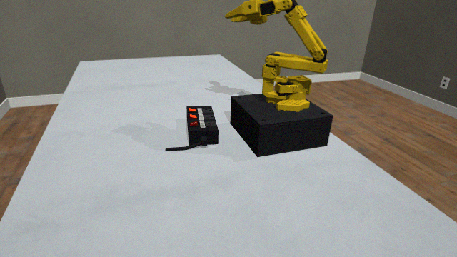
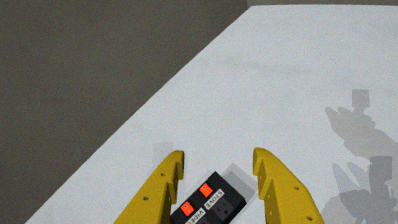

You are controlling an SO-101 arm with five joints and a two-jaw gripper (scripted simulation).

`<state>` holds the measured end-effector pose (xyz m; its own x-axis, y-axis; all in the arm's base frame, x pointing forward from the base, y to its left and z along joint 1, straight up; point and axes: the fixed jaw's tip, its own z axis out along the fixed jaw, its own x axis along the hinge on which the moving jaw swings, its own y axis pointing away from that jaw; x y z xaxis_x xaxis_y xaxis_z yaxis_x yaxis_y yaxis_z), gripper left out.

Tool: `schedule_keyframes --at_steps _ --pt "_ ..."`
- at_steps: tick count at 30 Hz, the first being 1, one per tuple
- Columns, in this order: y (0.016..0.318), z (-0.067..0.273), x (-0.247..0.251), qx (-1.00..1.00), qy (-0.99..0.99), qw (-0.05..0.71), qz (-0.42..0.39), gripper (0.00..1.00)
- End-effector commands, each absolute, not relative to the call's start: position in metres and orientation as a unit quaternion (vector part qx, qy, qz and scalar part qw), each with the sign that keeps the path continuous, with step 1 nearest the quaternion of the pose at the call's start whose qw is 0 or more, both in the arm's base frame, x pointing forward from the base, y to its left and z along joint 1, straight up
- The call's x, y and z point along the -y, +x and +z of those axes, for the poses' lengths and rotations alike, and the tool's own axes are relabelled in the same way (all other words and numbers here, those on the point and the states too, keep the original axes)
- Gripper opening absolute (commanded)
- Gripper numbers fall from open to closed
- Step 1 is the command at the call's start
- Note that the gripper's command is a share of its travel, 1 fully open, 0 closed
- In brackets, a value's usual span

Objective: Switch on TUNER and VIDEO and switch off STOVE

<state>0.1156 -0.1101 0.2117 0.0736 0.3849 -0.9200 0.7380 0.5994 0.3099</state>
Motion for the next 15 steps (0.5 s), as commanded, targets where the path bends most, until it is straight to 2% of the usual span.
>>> schedule_keyframes --at_steps 1,15 --pt "0.1161 0.2110 0.1101 -0.671 0.417 0.594 -0.151 0.00" --pt "0.1186 0.2068 0.1100 -0.703 0.385 0.572 -0.173 0.00"
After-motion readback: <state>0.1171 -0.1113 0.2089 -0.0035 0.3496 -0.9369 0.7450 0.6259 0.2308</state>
